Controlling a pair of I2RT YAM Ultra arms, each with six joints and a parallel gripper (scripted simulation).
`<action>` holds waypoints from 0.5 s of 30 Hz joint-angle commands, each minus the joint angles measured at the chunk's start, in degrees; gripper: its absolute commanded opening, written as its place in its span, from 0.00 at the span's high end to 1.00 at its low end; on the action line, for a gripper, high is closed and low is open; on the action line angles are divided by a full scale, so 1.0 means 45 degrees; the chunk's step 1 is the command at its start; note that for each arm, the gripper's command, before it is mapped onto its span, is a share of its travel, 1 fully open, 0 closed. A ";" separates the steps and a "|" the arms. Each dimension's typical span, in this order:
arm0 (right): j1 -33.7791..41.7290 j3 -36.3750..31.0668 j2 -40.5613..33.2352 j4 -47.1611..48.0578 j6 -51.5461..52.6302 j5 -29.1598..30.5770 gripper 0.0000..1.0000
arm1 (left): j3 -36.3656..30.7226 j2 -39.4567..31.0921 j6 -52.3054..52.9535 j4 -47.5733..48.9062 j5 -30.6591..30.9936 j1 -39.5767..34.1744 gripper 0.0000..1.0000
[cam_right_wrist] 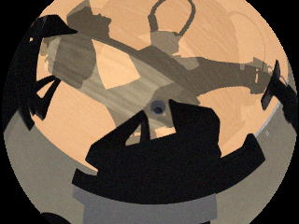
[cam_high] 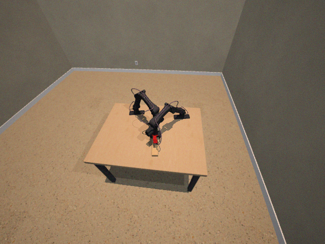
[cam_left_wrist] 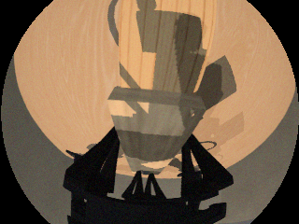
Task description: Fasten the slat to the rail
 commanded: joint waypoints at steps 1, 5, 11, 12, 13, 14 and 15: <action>0.0056 0.0107 -0.0137 -0.0071 -0.2587 0.0159 0.66 | 0.0056 -0.0121 -0.0001 0.0006 -0.0004 -0.0001 0.28; 0.0055 0.0118 -0.0145 -0.0087 -0.5226 0.0164 0.66 | 0.0056 -0.0121 -0.0001 0.0006 -0.0004 -0.0001 0.28; 0.0054 0.0133 -0.0156 -0.0110 -0.8779 0.0171 0.66 | 0.0056 -0.0121 -0.0001 0.0006 -0.0004 -0.0001 0.28; 0.0053 0.0135 -0.0158 -0.0113 -0.9371 0.0173 0.66 | 0.0056 -0.0121 -0.0001 0.0006 -0.0004 -0.0001 0.28; 0.0053 0.0138 -0.0159 -0.0117 -0.9963 0.0174 0.66 | 0.0056 -0.0121 -0.0001 0.0006 -0.0004 -0.0001 0.28; 0.0053 0.0140 -0.0161 -0.0121 -1.0556 0.0175 0.66 | 0.0056 -0.0121 -0.0001 0.0006 -0.0004 -0.0001 0.28; 0.0053 0.0143 -0.0163 -0.0124 -1.1148 0.0176 0.66 | 0.0056 -0.0121 -0.0001 0.0006 -0.0004 -0.0001 0.28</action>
